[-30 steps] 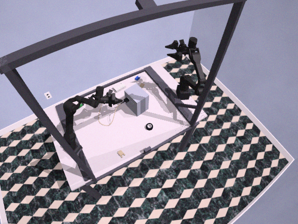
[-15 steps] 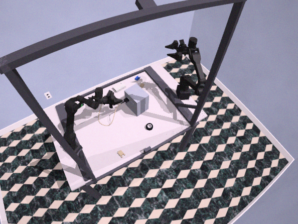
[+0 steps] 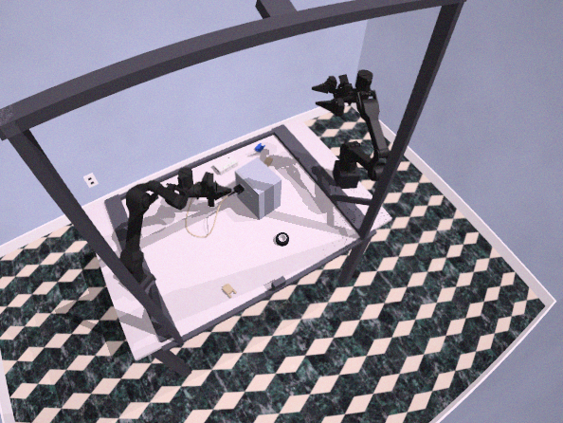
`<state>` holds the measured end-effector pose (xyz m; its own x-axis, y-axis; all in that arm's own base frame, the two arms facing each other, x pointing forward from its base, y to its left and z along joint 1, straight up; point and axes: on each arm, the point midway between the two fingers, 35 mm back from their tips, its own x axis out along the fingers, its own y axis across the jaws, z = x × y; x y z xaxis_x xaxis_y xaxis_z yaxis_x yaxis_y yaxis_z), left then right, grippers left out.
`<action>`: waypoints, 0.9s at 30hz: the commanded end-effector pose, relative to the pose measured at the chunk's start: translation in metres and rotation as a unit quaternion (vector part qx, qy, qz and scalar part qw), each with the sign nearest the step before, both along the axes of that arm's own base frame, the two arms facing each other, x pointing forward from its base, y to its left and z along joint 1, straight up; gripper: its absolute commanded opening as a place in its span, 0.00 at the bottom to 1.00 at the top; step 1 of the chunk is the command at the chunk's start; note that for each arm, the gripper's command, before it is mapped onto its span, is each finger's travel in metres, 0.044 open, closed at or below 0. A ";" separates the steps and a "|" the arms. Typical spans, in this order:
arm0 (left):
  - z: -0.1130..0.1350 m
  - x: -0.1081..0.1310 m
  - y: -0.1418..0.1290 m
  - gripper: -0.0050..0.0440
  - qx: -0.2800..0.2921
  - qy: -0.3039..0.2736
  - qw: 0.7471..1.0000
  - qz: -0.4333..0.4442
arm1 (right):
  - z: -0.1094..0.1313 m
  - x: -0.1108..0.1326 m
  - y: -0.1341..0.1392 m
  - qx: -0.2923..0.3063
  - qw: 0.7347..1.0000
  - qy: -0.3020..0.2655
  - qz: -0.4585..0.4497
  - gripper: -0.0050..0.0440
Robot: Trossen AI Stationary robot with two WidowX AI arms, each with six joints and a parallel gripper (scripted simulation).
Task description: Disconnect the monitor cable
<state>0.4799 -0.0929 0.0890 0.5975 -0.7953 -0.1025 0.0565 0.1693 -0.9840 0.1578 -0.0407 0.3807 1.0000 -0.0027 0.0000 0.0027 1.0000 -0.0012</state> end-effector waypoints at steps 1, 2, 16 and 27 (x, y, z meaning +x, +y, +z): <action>0.010 0.003 0.000 0.10 -0.012 -0.009 1.000 0.003 | 0.003 0.000 0.001 -0.002 1.000 -0.001 0.001 1.00; 0.010 0.003 0.001 0.10 -0.017 -0.007 1.000 0.003 | 0.003 0.000 0.001 -0.002 1.000 -0.001 0.001 1.00; 0.007 0.003 0.001 0.10 -0.076 0.013 0.997 0.002 | 0.003 0.000 0.001 -0.002 1.000 -0.001 0.001 1.00; 0.007 0.003 0.001 0.49 -0.076 0.013 0.997 0.002 | 0.003 0.000 0.001 -0.002 1.000 -0.001 0.001 1.00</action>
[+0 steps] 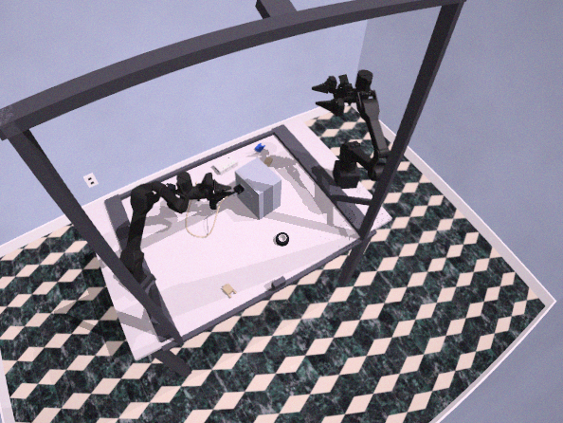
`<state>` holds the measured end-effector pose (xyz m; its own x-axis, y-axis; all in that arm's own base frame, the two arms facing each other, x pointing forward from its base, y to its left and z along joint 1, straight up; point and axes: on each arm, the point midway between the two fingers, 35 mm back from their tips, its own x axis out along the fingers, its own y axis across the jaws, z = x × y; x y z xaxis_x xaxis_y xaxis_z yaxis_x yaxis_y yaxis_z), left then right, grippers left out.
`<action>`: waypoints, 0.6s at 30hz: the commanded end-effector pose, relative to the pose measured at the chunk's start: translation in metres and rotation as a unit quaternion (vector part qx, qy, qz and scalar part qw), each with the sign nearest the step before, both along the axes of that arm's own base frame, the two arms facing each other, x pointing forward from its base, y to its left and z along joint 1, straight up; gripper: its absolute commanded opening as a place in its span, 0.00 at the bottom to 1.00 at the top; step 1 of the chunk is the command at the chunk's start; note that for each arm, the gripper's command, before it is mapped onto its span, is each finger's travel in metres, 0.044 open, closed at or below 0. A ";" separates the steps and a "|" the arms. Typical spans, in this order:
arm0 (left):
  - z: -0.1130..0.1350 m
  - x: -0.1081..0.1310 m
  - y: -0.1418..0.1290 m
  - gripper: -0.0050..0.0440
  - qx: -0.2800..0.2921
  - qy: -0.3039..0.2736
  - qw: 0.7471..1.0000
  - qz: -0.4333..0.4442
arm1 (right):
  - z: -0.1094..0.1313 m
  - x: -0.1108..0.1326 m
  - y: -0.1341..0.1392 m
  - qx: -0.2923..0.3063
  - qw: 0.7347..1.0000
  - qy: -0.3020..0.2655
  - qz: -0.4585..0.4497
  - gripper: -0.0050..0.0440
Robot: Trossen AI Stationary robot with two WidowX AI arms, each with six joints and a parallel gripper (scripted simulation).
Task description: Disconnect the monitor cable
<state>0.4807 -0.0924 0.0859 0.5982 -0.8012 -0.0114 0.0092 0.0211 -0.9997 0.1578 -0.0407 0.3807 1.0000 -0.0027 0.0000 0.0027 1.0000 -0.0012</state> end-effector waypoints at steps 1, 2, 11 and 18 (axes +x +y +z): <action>0.010 0.002 0.000 0.54 -0.001 -0.011 1.000 0.001 | 0.003 0.000 0.001 -0.002 1.000 -0.001 0.001 1.00; 0.010 0.002 0.000 0.59 -0.001 -0.011 1.000 0.001 | 0.003 0.000 0.001 -0.002 1.000 -0.001 0.001 1.00; 0.010 0.002 0.000 1.00 -0.001 -0.011 1.000 0.001 | 0.003 0.000 0.001 -0.002 1.000 -0.001 0.001 1.00; 0.010 0.002 0.000 1.00 -0.001 -0.011 1.000 0.001 | 0.003 0.000 0.001 -0.002 1.000 -0.001 0.001 1.00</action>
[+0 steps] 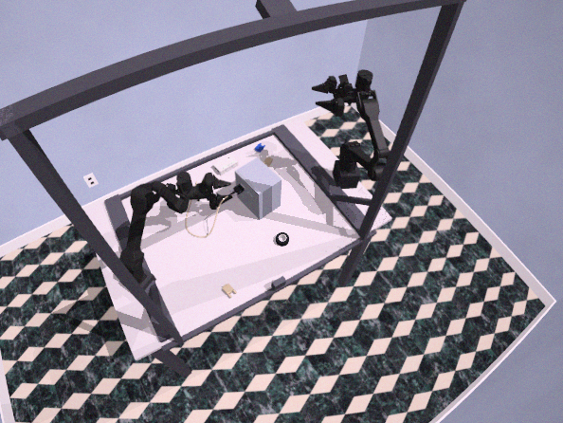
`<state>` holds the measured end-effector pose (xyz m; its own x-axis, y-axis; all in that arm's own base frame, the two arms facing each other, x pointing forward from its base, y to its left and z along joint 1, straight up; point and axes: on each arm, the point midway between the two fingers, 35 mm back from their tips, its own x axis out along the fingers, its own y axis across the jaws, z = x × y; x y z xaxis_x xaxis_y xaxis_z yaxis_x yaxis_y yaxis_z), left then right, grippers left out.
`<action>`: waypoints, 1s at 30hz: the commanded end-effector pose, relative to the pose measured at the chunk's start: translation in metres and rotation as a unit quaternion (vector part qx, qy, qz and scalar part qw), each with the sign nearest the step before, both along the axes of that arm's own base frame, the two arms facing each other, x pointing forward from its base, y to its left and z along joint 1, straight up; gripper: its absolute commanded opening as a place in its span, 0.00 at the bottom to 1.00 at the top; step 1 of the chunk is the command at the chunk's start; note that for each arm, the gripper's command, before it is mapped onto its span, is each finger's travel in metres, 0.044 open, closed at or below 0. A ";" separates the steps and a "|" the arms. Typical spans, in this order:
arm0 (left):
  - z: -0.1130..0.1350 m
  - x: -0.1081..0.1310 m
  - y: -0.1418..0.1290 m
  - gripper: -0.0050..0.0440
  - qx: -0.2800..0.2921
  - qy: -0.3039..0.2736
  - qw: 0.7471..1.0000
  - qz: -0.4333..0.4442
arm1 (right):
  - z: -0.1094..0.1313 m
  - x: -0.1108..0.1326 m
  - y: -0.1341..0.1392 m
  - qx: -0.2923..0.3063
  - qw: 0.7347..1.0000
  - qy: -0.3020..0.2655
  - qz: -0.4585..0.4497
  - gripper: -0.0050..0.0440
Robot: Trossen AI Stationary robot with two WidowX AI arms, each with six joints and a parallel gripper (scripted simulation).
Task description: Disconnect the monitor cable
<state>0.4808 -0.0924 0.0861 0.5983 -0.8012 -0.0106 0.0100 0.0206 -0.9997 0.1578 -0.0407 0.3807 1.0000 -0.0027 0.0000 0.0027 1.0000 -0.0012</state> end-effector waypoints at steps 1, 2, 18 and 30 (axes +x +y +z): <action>0.010 0.002 0.000 1.00 -0.001 -0.010 1.000 0.001 | 0.003 0.000 0.001 -0.002 1.000 -0.001 0.001 1.00; 0.010 0.002 0.000 1.00 0.001 -0.011 1.000 0.001 | 0.003 0.000 0.001 -0.002 1.000 -0.001 0.001 1.00; 0.021 0.007 -0.003 1.00 0.212 -0.084 0.973 0.018 | 0.003 0.000 0.001 -0.002 1.000 -0.001 0.001 1.00; 0.023 0.001 -0.003 0.80 0.276 -0.102 0.956 0.004 | 0.003 0.000 0.001 -0.002 1.000 -0.001 0.001 1.00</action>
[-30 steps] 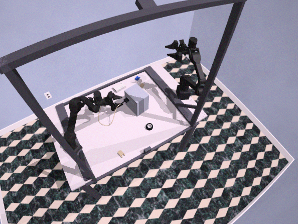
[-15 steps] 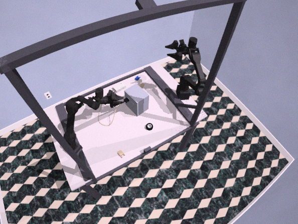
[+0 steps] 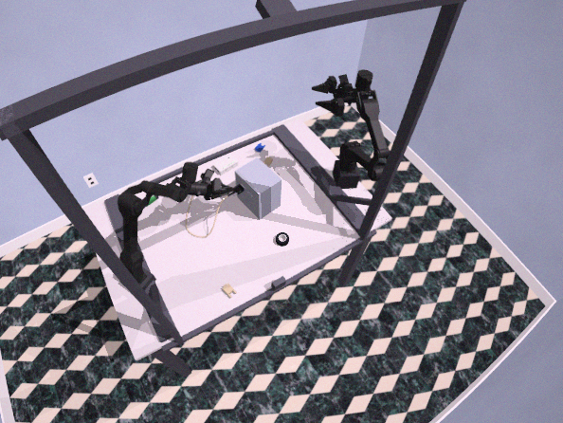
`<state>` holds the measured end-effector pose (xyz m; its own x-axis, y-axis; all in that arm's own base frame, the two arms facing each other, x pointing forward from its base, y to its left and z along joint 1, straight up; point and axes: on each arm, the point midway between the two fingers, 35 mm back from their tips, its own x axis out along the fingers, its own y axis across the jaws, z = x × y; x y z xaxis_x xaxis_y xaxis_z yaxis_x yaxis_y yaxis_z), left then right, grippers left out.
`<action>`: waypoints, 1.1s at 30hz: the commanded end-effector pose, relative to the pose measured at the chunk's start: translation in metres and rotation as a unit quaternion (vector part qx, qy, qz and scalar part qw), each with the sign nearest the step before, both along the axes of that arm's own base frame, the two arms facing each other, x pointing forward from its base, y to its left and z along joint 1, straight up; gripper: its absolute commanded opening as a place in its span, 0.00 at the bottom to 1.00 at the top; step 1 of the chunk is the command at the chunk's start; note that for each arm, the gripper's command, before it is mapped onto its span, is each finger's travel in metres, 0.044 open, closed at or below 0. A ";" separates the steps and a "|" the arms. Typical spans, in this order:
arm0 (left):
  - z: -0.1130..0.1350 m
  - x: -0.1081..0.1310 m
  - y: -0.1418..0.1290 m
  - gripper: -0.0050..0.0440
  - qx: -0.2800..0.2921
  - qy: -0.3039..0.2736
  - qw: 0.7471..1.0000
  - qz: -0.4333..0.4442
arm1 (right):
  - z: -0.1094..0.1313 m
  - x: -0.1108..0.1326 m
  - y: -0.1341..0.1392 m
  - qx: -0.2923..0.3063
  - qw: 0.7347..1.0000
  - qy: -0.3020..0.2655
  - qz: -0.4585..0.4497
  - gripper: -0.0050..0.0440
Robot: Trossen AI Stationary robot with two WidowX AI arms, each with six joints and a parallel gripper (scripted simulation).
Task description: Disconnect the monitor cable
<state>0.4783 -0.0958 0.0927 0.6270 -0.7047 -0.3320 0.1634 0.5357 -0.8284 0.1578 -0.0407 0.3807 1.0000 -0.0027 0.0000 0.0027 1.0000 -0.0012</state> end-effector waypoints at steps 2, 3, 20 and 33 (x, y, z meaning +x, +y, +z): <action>0.016 0.003 0.000 0.76 0.007 -0.022 1.000 -0.001 | 0.003 0.000 0.001 -0.002 1.000 -0.001 0.001 1.00; 0.016 0.003 0.000 0.76 0.007 -0.022 1.000 -0.001 | 0.003 0.000 0.001 -0.002 1.000 -0.001 0.001 1.00; 0.016 0.003 0.000 0.10 0.007 -0.022 1.000 -0.001 | 0.003 0.000 0.001 -0.002 1.000 -0.001 0.001 1.00; 0.014 0.004 0.001 0.10 -0.043 -0.006 0.999 -0.002 | 0.003 0.000 0.001 -0.002 1.000 -0.001 0.001 1.00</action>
